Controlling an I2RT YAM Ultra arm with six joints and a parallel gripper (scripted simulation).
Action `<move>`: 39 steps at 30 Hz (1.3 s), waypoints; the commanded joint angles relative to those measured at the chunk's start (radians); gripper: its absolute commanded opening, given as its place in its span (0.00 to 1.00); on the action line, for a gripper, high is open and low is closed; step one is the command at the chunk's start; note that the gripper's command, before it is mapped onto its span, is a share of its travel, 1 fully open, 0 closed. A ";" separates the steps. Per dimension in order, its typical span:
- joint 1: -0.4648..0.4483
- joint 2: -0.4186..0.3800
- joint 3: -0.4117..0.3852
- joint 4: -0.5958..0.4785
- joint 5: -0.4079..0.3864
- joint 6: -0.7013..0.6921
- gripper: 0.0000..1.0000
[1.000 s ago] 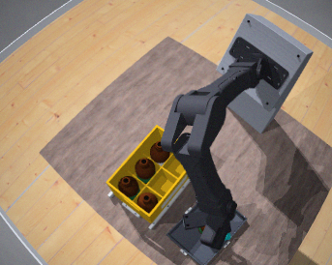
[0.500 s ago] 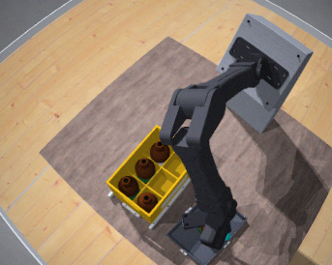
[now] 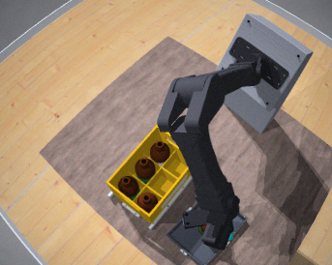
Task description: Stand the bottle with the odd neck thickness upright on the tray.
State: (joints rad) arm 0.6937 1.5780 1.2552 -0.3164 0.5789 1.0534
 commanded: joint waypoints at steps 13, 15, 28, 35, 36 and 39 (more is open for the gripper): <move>0.066 -0.087 -0.006 -0.106 0.051 0.047 1.00; 0.070 -0.091 -0.005 -0.111 0.053 0.050 1.00; 0.074 -0.095 -0.004 -0.119 0.056 0.054 1.00; 0.074 -0.095 -0.004 -0.119 0.056 0.054 1.00; 0.074 -0.095 -0.004 -0.119 0.056 0.054 1.00; 0.074 -0.095 -0.004 -0.119 0.057 0.053 0.00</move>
State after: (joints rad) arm 0.7425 1.5135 1.2499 -0.4187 0.6254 1.1000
